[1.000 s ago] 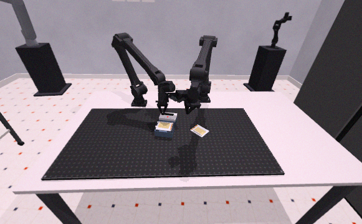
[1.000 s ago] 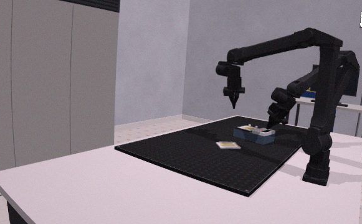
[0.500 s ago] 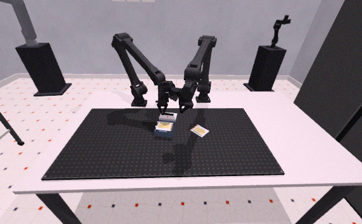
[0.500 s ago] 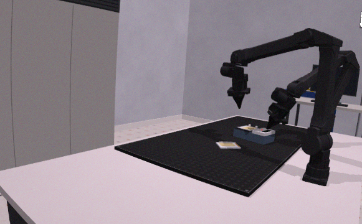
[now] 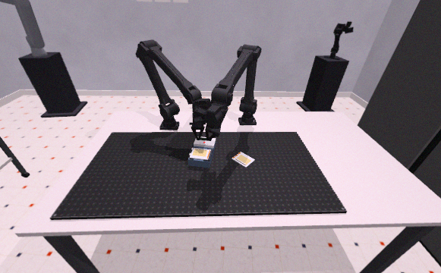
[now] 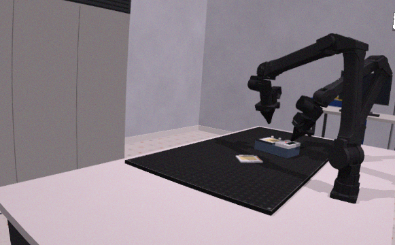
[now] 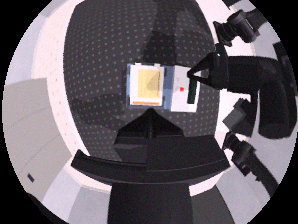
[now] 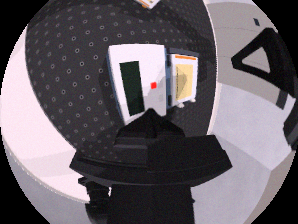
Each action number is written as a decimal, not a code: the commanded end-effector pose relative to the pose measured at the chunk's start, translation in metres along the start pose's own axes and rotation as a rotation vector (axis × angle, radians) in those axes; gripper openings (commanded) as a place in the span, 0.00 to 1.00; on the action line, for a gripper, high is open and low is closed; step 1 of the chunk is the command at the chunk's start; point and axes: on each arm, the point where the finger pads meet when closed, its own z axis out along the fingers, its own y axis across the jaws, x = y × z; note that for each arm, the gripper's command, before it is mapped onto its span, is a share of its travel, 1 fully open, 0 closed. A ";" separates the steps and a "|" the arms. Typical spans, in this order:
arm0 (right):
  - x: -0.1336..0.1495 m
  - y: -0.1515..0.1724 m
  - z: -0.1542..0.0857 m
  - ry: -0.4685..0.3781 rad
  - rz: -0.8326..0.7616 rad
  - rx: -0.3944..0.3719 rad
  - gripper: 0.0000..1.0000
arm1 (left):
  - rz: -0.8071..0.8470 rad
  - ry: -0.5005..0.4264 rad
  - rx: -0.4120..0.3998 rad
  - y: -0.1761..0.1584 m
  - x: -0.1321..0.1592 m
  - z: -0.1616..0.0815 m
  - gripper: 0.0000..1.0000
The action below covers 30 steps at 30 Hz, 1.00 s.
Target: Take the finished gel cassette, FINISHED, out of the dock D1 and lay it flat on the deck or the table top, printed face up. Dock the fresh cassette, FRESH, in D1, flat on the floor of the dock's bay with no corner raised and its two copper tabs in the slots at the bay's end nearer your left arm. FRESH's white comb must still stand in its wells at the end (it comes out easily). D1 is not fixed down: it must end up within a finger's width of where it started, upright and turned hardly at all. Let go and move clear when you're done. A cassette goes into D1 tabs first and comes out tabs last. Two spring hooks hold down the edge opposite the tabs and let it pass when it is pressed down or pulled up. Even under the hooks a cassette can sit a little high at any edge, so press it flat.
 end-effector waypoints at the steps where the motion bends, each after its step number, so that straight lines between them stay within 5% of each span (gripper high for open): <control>1: 0.049 0.051 0.039 0.131 -0.070 -0.111 0.00 | 0.067 -0.014 -0.024 0.008 -0.016 0.001 0.00; 17: 0.049 0.051 0.039 0.131 -0.070 -0.111 0.00 | 0.103 -0.029 -0.055 0.008 -0.057 0.032 0.00; 30: 0.049 0.051 0.039 0.131 -0.070 -0.111 0.00 | 0.064 -0.027 -0.054 0.016 -0.064 0.038 0.00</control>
